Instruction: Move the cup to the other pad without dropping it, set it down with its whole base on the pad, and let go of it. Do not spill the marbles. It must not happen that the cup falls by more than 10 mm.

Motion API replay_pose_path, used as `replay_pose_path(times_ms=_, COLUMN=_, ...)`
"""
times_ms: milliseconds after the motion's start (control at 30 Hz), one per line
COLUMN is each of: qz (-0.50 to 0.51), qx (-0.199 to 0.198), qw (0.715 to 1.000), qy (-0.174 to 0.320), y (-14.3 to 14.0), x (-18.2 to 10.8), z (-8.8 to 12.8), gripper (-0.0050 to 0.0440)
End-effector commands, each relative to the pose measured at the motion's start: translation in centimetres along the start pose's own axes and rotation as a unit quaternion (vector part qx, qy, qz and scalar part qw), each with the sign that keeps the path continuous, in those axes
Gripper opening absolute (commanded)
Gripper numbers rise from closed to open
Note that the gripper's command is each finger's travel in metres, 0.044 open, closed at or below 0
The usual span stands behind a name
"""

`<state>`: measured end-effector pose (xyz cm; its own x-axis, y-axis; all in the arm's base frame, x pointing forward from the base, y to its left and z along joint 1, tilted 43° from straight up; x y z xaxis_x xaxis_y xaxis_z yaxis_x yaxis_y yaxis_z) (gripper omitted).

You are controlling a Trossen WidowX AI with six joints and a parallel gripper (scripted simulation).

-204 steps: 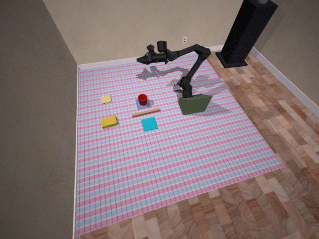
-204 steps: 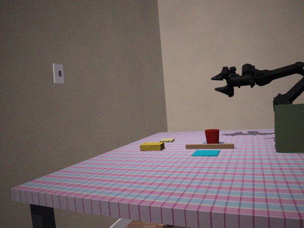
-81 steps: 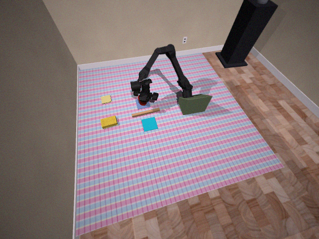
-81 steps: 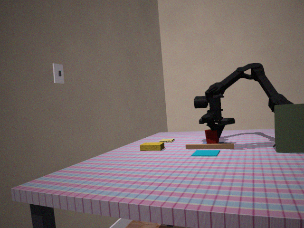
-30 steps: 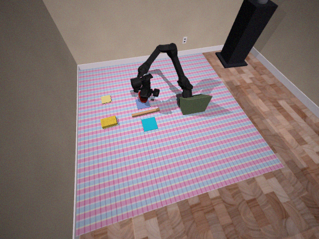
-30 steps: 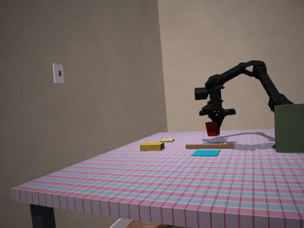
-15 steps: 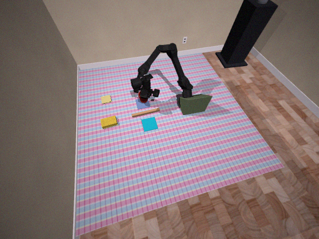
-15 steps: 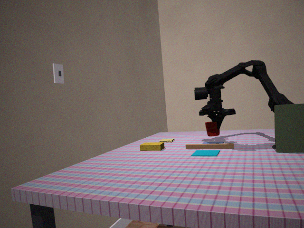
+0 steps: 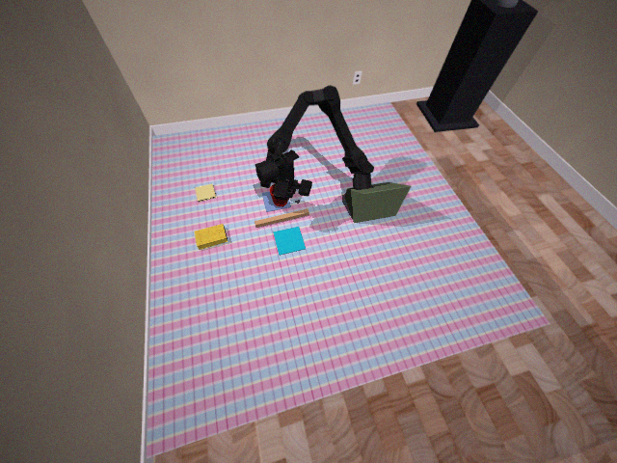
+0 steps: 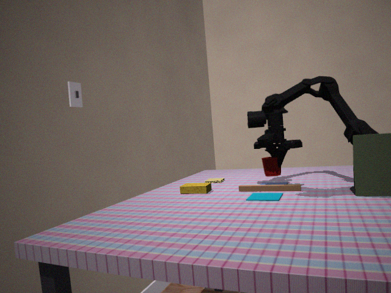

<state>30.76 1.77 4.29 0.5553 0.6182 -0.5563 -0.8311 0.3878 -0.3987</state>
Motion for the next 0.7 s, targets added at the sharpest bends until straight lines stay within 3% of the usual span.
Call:
replay_pose_path(times_ms=0, qz=-0.008, qx=-0.003, qw=1.000, qy=-0.007, y=0.1, x=0.7, z=0.4, gripper=0.0000)
replay_pose_path(times_ms=667, qz=-0.008, qx=-0.002, qw=1.000, qy=-0.008, y=3.3, x=4.5, z=0.5, gripper=0.0000)
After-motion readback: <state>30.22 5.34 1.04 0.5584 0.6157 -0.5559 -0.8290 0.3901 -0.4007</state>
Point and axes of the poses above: the point midway between the two fingers, 35 mm back from their tips, its own z axis back along the fingers, its own y axis across the jaws, x = y × z, the point moved 2 cm from there along z, back along the fingers, and after that the axes turned 9 degrees about -z, right-handed, at the moved point
